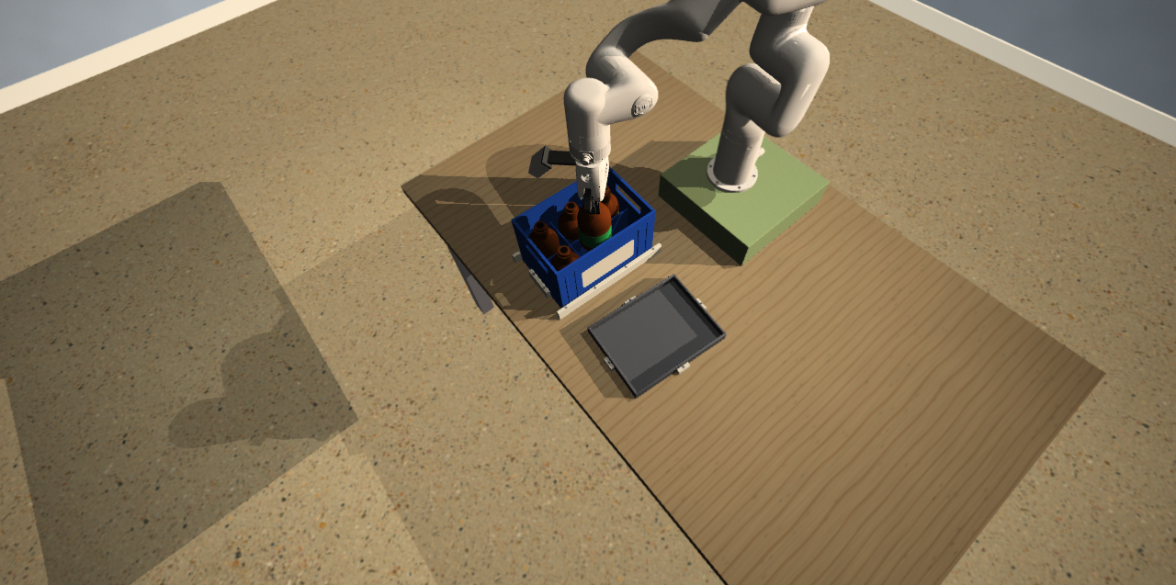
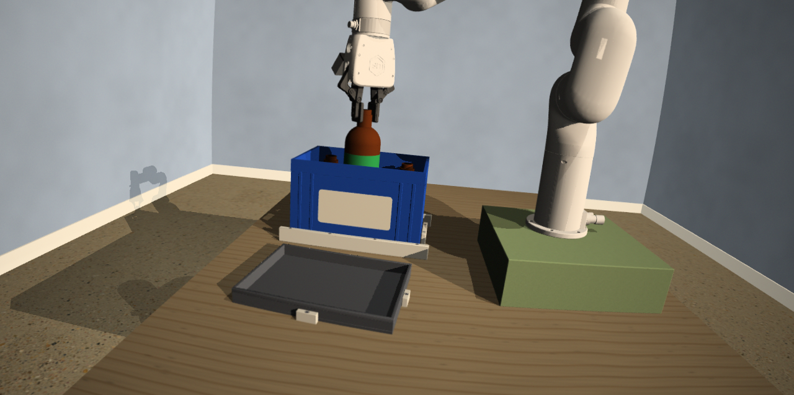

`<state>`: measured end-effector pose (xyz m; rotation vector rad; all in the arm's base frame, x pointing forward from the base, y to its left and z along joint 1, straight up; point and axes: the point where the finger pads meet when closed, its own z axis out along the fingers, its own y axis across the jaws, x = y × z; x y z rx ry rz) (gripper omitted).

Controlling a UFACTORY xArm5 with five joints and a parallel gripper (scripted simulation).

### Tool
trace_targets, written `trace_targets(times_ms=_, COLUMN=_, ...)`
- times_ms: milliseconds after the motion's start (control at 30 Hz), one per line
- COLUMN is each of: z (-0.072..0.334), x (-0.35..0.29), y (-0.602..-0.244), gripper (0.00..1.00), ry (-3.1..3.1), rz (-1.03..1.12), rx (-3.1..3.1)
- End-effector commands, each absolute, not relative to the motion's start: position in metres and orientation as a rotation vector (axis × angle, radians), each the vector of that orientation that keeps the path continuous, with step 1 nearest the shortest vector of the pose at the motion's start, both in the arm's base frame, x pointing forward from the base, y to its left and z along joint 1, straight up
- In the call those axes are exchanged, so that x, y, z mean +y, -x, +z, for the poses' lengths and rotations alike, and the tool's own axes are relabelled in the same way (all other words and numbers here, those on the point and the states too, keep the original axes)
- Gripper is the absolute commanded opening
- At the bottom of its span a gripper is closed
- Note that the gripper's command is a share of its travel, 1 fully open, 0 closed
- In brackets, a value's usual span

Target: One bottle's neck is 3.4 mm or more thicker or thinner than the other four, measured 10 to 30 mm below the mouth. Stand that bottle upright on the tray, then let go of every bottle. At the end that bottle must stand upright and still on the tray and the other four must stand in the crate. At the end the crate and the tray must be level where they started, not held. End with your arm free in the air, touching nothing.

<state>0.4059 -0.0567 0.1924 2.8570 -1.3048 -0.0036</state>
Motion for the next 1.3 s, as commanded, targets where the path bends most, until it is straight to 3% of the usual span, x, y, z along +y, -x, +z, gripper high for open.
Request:
trace_targets(times_ms=0, z=0.194, x=-0.057, y=-0.407, gripper=0.00, ry=-2.858, rz=0.003, rx=-1.305)
trace_targets(times_ms=1267, z=0.219, x=-0.057, y=-0.407, gripper=0.00, ry=-2.858, rz=0.003, rx=-1.305)
